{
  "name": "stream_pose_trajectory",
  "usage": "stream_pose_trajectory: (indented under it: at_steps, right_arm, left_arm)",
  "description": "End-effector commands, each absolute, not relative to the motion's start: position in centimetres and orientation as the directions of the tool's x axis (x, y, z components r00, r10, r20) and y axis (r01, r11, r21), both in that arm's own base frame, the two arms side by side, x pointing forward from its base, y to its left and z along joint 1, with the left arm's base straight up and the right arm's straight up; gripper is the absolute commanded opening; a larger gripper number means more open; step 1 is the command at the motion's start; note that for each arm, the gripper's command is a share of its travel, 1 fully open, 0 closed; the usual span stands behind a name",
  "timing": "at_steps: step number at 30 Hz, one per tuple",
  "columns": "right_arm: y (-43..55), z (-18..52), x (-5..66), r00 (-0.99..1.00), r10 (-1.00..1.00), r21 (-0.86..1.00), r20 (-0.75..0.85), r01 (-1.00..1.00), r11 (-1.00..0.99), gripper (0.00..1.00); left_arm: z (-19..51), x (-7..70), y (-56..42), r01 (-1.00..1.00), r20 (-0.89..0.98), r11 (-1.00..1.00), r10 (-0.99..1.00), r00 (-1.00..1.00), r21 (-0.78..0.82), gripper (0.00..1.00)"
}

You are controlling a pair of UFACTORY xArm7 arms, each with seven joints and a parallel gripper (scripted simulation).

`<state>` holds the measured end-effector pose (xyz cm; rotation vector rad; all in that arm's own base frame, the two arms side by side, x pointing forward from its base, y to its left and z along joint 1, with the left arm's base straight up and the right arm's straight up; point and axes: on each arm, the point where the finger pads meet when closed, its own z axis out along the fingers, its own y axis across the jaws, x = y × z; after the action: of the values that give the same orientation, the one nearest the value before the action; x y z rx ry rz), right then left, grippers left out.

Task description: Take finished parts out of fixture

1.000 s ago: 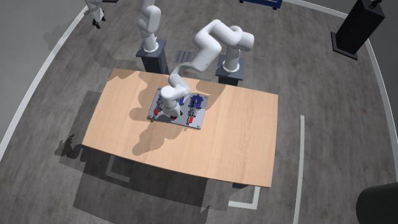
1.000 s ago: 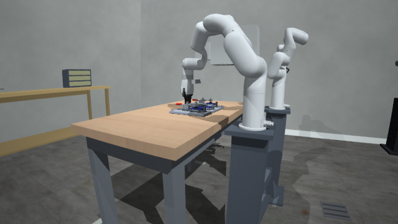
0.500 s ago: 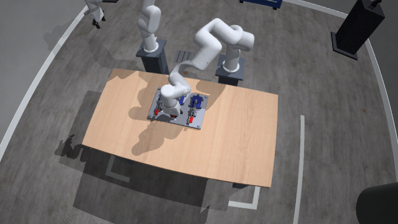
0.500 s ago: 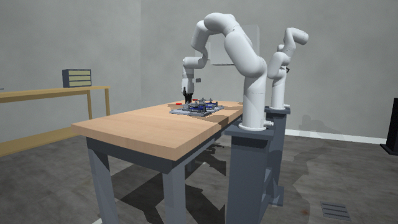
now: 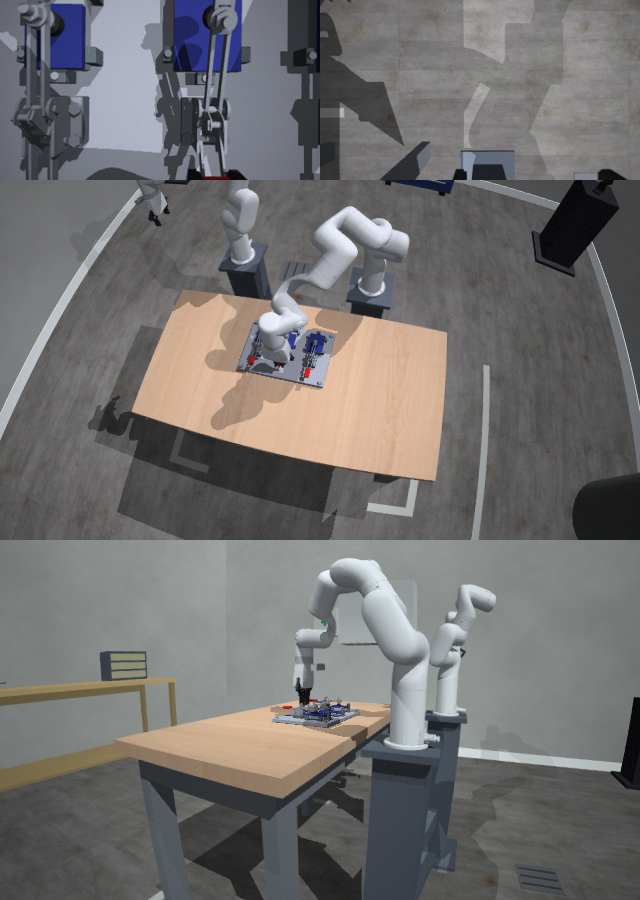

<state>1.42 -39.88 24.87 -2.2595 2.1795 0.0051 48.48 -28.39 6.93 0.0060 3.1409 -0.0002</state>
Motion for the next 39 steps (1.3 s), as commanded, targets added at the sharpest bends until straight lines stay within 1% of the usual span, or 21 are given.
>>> stream_pose_trajectory:
  at_steps: [1, 39]
  right_arm:
    - [-40.0, 25.0, 1.4, 0.036, -0.999, 0.000, 0.000, -0.999, -0.036, 1.00]
    - [-40.0, 25.0, 1.4, 0.036, -0.999, 0.000, 0.000, -0.999, -0.036, 1.00]
  left_arm:
    - [7.4, 48.2, -28.5, 0.004, -0.004, 1.000, 0.004, -1.000, -0.002, 0.00]
    - [8.3, 45.8, -28.5, 0.004, -0.004, 1.000, 0.004, -1.000, -0.002, 0.00]
